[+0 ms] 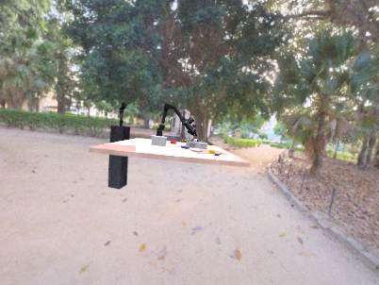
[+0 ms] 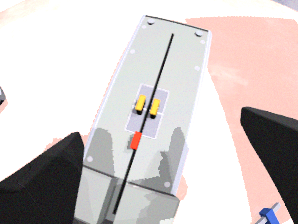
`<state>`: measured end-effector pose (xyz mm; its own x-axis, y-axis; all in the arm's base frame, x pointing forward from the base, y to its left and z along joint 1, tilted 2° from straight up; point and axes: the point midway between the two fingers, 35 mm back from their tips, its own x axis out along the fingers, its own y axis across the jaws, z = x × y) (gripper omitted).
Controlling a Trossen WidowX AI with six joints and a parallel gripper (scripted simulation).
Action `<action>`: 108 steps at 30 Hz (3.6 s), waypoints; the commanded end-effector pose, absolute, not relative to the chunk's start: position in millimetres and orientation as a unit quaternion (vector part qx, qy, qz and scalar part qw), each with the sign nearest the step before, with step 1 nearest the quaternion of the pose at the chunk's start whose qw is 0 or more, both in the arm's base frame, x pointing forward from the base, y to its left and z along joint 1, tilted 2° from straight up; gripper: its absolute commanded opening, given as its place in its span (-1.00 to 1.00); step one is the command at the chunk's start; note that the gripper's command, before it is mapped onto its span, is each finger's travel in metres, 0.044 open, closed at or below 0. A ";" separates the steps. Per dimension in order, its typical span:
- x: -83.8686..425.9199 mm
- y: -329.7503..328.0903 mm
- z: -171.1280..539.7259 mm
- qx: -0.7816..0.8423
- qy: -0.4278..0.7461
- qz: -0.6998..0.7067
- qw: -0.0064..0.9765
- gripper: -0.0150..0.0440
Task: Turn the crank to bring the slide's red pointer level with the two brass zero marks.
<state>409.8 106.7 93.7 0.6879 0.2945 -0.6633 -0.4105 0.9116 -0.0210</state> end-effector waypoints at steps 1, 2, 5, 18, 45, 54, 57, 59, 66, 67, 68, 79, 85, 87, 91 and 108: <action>409.9 107.1 93.7 -0.085 0.344 0.194 0.915 1.00; 409.9 107.1 93.7 -0.085 0.344 0.194 0.915 1.00; 409.9 107.1 93.7 -0.085 0.344 0.194 0.915 1.00; 407.7 104.8 142.9 -0.084 0.344 0.193 0.915 1.00; 271.9 108.8 134.7 0.024 0.364 0.001 0.931 1.00; 277.5 113.0 101.6 0.024 0.364 0.002 0.931 1.00; 278.2 113.8 86.5 0.024 0.364 0.002 0.931 1.00; 278.0 113.9 76.6 0.024 0.364 0.002 0.931 1.00; 275.0 112.4 50.7 0.024 0.364 0.002 0.931 1.00; 275.1 112.5 50.4 0.024 0.364 0.002 0.931 1.00; 275.2 112.6 49.6 0.024 0.364 0.002 0.931 1.00; 277.9 114.7 31.9 0.024 0.364 0.002 0.931 1.00; 278.6 115.4 22.0 0.024 0.364 0.002 0.931 1.00; 278.7 115.5 18.8 0.024 0.364 0.002 0.931 1.00; 278.7 115.6 12.3 0.024 0.364 0.001 0.931 1.00; 276.7 114.7 -10.0 0.024 0.365 0.001 0.931 0.91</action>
<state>277.2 115.5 -8.7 0.7329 0.0230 -0.6800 0.0107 0.9989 0.0452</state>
